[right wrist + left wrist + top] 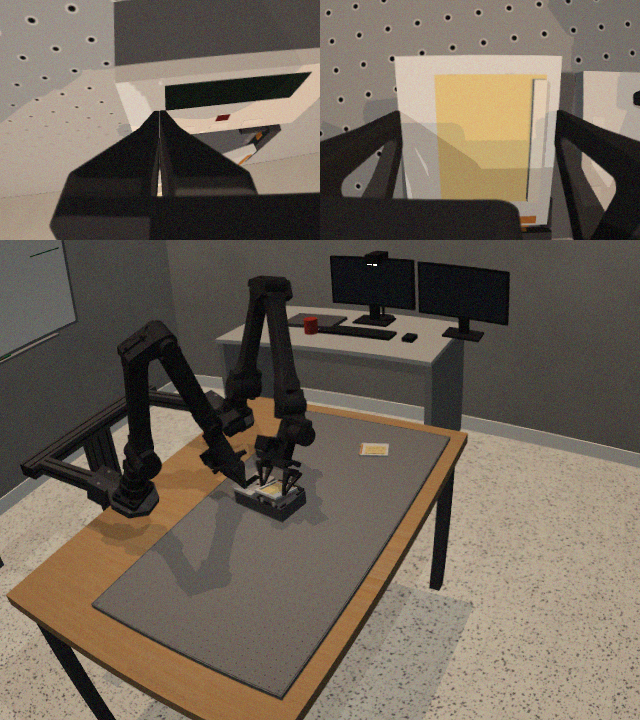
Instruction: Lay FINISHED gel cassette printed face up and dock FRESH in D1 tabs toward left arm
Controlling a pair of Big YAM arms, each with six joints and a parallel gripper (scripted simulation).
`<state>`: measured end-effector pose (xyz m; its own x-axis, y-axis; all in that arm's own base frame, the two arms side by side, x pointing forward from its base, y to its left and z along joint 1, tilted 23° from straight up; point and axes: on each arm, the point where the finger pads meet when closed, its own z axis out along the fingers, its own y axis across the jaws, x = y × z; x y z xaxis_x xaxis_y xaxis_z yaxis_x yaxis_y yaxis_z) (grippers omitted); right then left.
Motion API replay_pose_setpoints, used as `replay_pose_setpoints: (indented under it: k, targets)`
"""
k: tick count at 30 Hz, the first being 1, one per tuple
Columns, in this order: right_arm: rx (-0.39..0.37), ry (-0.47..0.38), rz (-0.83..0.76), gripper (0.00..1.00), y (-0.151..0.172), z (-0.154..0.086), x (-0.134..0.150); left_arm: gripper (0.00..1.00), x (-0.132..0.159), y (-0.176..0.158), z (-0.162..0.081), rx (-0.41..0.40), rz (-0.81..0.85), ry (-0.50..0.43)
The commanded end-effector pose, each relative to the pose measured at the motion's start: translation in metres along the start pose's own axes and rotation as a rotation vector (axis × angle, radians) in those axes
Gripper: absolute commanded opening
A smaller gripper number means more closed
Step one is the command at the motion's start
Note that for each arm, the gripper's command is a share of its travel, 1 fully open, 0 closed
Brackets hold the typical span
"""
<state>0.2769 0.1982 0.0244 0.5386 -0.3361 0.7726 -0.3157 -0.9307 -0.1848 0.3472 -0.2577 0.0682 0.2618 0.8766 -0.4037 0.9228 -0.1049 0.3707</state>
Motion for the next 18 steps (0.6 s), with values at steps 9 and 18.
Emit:
replay_pose_setpoints:
  k: [9,18]
  targets:
    - [-0.083,-0.075,-0.078,0.0,0.0414,0.0198,-0.0379,0.0,0.0081,0.0015,0.0059,-0.001,-0.004,0.003]
    - [-0.083,-0.075,-0.078,0.0,0.0414,0.0198,-0.0379,0.0,0.0081,0.0015,0.0059,-0.001,-0.004,0.003]
